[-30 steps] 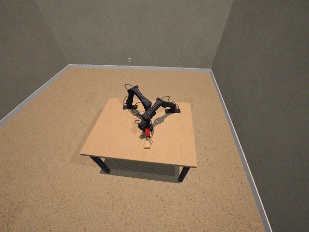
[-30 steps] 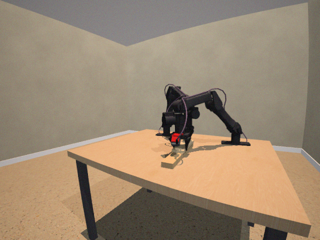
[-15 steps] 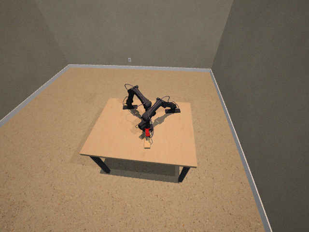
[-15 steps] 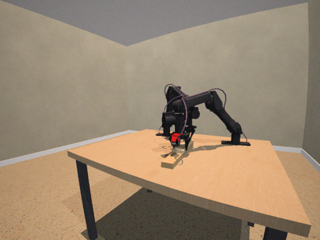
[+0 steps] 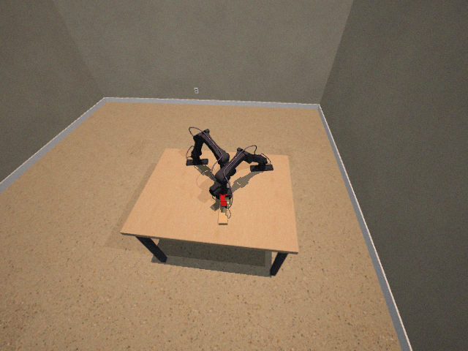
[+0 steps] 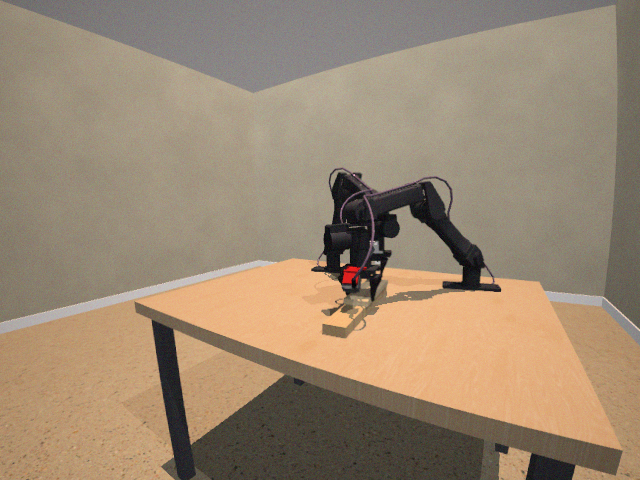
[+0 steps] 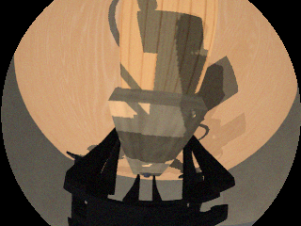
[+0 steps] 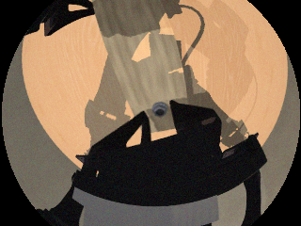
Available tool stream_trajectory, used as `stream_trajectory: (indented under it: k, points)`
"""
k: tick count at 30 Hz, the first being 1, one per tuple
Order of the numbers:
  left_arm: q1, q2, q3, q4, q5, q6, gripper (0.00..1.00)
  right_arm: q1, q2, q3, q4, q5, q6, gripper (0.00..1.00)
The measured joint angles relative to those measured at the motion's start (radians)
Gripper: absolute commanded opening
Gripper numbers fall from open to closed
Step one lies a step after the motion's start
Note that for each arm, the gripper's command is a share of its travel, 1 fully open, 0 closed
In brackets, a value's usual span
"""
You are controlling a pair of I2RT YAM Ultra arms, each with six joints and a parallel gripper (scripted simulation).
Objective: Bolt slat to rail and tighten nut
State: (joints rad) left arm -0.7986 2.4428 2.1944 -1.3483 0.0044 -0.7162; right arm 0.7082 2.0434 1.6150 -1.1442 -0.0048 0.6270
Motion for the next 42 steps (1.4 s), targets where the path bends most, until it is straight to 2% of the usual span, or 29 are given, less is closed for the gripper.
stream_trajectory:
  k: [15, 33, 34, 42]
  points:
    - [0.000, 0.000, 0.000, 0.000, 0.000, 0.000, 0.72, 0.000, 0.000, 0.000, 0.000, 0.002, -0.671, 0.34]
    - [0.000, 0.000, 0.000, 0.000, 0.000, 0.000, 0.72, 0.000, 0.000, 0.000, 0.000, 0.002, -0.677, 0.34]
    - [0.000, 0.000, 0.000, 0.000, 0.000, 0.000, 0.72, 0.000, 0.000, 0.000, 0.000, 0.002, -0.677, 0.23]
    - [0.000, 0.000, 0.000, 0.000, 0.000, 0.000, 0.72, 0.000, 0.000, 0.000, 0.000, 0.002, -0.685, 0.12]
